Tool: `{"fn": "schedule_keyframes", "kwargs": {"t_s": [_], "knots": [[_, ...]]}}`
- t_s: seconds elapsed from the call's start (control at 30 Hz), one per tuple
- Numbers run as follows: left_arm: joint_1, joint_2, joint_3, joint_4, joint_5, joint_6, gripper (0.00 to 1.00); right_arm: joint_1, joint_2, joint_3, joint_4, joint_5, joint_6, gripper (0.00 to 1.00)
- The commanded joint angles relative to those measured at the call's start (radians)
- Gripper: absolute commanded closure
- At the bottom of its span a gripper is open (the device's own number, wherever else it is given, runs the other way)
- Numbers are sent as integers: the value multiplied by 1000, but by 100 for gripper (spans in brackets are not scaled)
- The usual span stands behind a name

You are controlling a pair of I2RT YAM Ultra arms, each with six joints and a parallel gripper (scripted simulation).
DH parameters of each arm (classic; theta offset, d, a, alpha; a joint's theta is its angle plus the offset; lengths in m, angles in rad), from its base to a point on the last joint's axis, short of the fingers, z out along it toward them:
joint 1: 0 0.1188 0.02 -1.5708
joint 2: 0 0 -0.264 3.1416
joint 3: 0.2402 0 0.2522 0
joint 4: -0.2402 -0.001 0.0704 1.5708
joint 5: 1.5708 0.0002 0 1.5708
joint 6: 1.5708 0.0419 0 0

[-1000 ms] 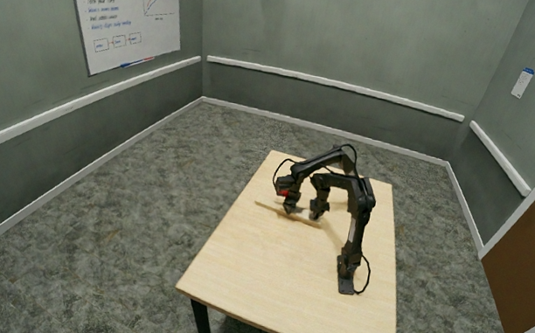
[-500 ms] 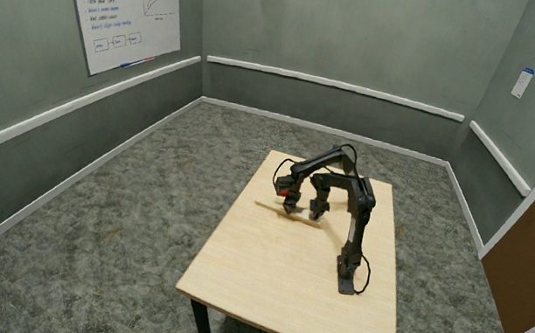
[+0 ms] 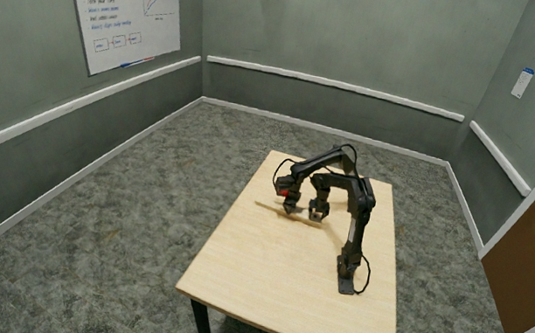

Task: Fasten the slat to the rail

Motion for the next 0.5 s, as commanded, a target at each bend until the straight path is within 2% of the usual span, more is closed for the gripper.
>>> {"fn": "schedule_keyframes", "kwargs": {"t_s": [0.0,0.07,0.33,0.37,0.47], "knots": [[0,-6,4,1,0,0,21,0,-9,5,1,2,-4,28],[0,-6,4,1,0,0,0,0,-9,5,1,2,-4,28],[7,-39,44,-53,12,7,0,0,-9,5,1,2,-4,28],[0,-6,4,-10,0,0,0,0,-9,5,1,2,-4,28],[0,-6,4,-10,0,0,0,0,-9,5,1,2,-4,28]]}}
